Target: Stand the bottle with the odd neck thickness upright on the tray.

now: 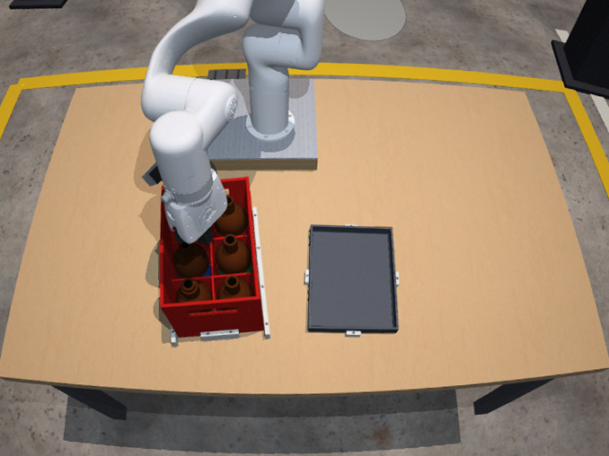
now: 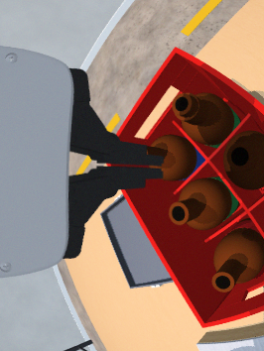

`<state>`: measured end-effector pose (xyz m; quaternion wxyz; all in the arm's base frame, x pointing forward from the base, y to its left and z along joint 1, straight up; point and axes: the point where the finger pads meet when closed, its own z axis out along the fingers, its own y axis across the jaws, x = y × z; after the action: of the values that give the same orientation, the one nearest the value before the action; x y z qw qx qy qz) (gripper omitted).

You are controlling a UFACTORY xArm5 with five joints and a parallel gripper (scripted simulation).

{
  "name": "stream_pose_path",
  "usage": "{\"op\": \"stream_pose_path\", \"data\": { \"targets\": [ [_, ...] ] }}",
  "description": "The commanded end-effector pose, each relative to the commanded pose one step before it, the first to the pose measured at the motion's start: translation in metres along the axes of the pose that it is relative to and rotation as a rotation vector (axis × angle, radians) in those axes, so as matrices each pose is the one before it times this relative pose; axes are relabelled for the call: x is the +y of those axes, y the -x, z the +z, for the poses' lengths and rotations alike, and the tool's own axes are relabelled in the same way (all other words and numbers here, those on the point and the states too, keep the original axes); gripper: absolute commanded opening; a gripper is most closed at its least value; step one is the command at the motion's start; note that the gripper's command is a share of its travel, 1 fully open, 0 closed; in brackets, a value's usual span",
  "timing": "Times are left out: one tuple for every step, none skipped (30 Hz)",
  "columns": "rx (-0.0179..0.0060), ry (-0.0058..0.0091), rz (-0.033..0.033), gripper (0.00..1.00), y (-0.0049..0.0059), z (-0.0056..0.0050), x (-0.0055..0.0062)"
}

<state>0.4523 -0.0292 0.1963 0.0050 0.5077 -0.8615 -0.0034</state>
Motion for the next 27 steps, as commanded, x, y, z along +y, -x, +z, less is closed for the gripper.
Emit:
{"op": "stream_pose_path", "data": {
  "targets": [
    [-0.00469,-0.00973,-0.00265,0.0,-0.03952,-0.00396,0.01107],
    [0.0,0.0,0.0,0.0,0.0,0.0,0.0],
    [0.0,0.0,0.0,0.0,0.0,0.0,0.0],
    [-0.00007,-0.00004,0.0,0.0,-0.02237,0.00067,0.0093],
    [-0.00002,-0.00001,0.0,0.0,-0.00552,0.00031,0.00256],
    [-0.00001,-0.00001,0.0,0.0,-0.00483,0.00032,0.00232],
    [-0.00002,-0.00001,0.0,0.0,-0.00652,0.00052,0.00327],
    [-0.00002,-0.00002,0.0,0.0,-0.00765,0.00073,0.00404],
    [-0.00002,-0.00002,0.0,0.0,-0.00753,0.00085,0.0042],
    [-0.00002,-0.00002,0.0,0.0,-0.00706,0.00093,0.00415],
    [-0.00002,-0.00002,0.0,0.0,-0.0068,0.00102,0.0042],
    [-0.00002,-0.00002,0.0,0.0,-0.00672,0.00114,0.00435],
    [-0.00001,-0.00001,0.0,0.0,-0.00278,0.00051,0.00186],
    [0.0,0.0,0.0,0.0,-0.00036,0.00007,0.00025],
    [0.0,0.0,0.0,0.0,0.0,0.0,0.0],
    [0.0,0.0,0.0,0.0,0.0,0.0,0.0],
    [0.0,0.0,0.0,0.0,0.0,0.0,0.0],
    [0.0,0.0,0.0,0.0,0.0,0.0,0.0],
    [0.0,0.0,0.0,0.0,0.0,0.0,0.0],
    [0.0,0.0,0.0,0.0,0.0,0.0,0.0],
    [0.0,0.0,0.0,0.65,0.0,0.0,0.0],
    [0.0,0.0,0.0,0.65,0.0,0.0,0.0],
    [0.0,0.0,0.0,0.65,0.0,0.0,0.0],
    [0.0,0.0,0.0,0.65,0.0,0.0,0.0],
    [0.0,0.0,0.0,0.65,0.0,0.0,0.0],
    [0.0,0.0,0.0,0.65,0.0,0.0,0.0],
    [0.0,0.0,0.0,0.65,0.0,0.0,0.0]
  ]
}}
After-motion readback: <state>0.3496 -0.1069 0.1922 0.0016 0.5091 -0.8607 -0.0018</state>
